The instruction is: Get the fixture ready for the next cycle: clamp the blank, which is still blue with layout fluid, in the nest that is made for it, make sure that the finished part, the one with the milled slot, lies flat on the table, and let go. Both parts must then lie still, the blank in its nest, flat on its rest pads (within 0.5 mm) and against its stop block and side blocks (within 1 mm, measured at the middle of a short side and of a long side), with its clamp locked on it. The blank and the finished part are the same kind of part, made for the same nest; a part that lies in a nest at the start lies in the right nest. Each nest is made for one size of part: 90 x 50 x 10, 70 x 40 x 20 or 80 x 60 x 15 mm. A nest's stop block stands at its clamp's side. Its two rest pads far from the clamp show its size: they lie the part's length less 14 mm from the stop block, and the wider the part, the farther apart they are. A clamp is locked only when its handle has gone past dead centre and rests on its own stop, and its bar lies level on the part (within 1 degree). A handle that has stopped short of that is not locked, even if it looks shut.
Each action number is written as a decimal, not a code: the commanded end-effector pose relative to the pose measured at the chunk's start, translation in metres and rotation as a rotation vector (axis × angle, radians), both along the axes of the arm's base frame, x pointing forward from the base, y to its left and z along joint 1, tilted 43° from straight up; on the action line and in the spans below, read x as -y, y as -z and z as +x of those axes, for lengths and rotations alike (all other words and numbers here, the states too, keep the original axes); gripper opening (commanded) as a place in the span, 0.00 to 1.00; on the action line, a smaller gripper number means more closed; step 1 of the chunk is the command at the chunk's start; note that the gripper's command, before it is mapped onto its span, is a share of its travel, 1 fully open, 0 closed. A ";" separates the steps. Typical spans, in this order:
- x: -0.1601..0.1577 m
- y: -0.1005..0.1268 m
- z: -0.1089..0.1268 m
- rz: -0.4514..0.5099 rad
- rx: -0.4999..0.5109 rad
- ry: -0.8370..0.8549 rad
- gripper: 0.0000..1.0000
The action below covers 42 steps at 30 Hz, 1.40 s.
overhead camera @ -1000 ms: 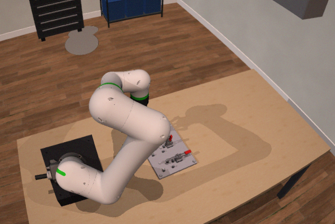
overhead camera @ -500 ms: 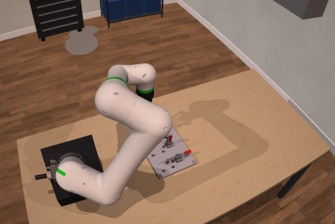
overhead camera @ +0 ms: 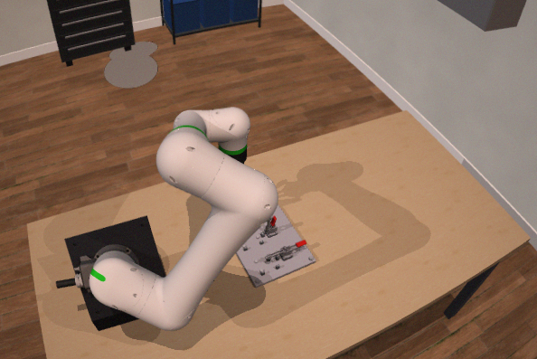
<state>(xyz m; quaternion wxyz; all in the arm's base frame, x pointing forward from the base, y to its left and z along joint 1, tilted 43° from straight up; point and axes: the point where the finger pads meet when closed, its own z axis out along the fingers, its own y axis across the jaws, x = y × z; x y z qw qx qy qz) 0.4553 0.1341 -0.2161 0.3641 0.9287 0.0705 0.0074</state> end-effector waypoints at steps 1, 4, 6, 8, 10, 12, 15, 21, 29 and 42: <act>0.006 0.007 0.001 0.000 0.001 0.000 0.00; 0.008 0.009 0.001 0.000 0.001 0.000 0.00; 0.008 0.009 0.001 0.000 0.001 0.000 0.00; 0.008 0.009 0.001 0.000 0.001 0.000 0.00; 0.008 0.009 0.001 0.000 0.001 0.000 0.00; 0.008 0.009 0.001 0.000 0.001 0.000 0.00; 0.008 0.009 0.001 0.000 0.001 0.000 0.00; 0.008 0.009 0.001 0.000 0.001 0.000 0.00; 0.010 0.012 0.001 0.000 0.001 0.000 0.00; 0.011 0.012 0.001 0.000 0.001 0.000 0.00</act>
